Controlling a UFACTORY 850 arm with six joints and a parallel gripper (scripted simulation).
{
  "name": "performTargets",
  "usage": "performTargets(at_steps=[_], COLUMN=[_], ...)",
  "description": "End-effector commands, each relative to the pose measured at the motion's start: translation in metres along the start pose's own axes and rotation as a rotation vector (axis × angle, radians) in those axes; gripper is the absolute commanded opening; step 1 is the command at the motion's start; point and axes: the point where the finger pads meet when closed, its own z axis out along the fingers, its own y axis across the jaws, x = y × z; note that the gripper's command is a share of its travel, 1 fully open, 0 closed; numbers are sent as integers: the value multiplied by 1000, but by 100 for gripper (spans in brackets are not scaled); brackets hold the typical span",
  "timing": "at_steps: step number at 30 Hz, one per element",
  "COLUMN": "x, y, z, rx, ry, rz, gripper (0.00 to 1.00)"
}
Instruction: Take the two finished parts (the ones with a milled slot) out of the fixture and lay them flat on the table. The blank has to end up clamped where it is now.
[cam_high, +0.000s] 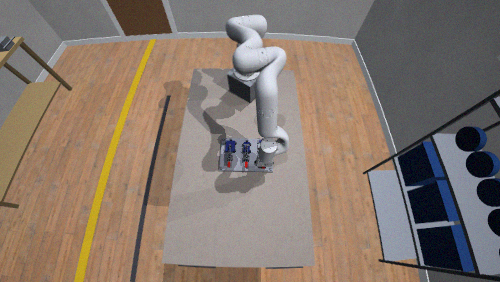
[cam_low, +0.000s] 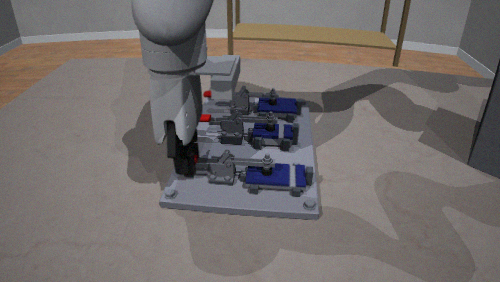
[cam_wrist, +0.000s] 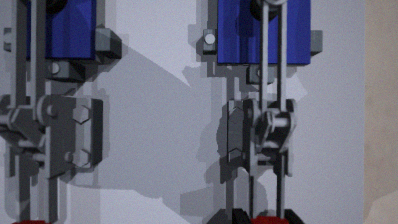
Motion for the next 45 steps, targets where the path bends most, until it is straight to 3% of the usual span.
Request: performTargets(at_steps=[1, 45], x=[-1, 3], y=[0, 0], z=[-1, -11], rx=[0, 0], ry=[-2, -2], rz=[0, 0], gripper=[0, 0])
